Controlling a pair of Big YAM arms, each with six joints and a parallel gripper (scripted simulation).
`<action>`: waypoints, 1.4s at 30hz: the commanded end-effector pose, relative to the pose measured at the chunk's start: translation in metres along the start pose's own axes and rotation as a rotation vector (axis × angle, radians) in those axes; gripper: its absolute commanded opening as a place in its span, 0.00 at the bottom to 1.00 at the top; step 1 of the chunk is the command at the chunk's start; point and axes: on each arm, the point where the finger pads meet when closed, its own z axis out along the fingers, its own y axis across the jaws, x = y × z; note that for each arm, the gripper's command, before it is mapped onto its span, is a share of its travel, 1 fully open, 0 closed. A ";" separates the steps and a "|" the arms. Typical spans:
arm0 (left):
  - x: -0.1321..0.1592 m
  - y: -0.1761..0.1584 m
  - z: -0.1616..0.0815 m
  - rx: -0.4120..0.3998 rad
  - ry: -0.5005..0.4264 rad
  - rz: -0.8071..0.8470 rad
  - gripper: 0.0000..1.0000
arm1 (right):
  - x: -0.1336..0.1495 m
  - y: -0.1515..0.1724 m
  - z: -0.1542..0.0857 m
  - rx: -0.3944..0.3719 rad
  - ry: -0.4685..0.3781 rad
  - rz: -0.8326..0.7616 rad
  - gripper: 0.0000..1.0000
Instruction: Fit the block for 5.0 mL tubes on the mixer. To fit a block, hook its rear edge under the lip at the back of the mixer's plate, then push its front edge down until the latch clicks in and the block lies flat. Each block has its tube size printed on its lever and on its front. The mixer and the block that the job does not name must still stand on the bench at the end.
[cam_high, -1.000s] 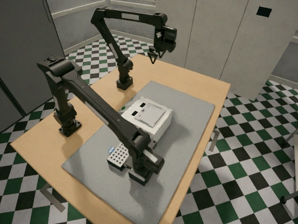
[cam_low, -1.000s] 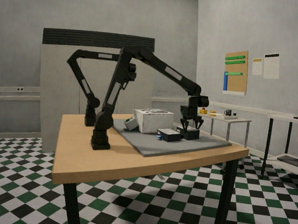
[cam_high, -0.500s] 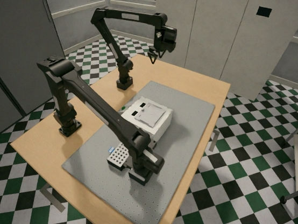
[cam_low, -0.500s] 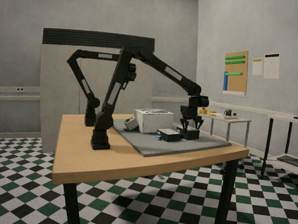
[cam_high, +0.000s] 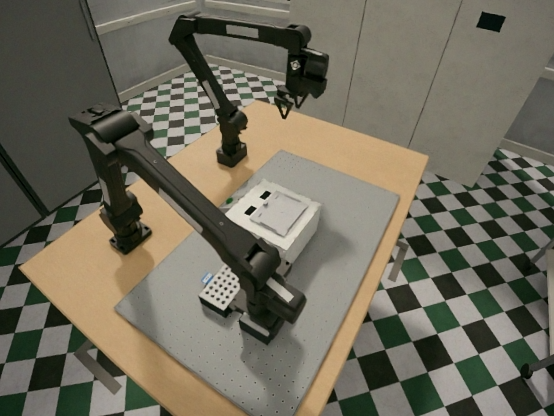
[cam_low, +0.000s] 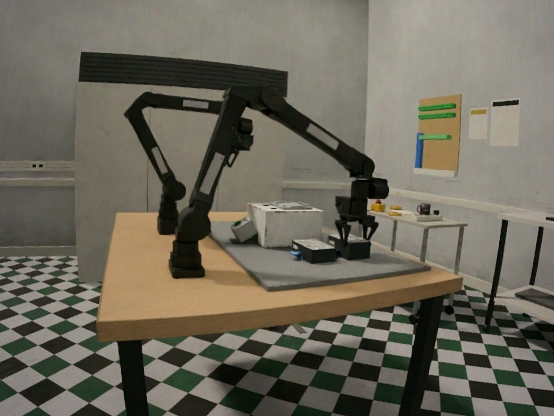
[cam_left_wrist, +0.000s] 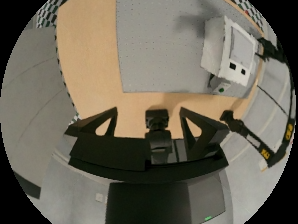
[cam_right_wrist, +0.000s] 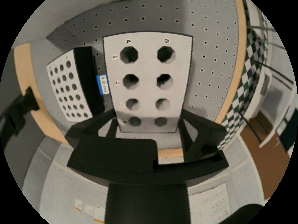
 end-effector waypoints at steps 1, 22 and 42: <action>0.000 -0.004 -0.002 0.002 0.009 0.006 1.00 | -0.001 -0.030 -0.040 0.077 0.006 0.003 0.00; -0.013 -0.002 -0.024 -0.007 -0.047 0.006 1.00 | 0.000 -0.040 -0.062 0.131 0.007 0.004 0.00; -0.012 -0.002 -0.024 -0.006 -0.045 0.006 1.00 | 0.001 -0.043 -0.078 0.156 0.006 0.004 0.00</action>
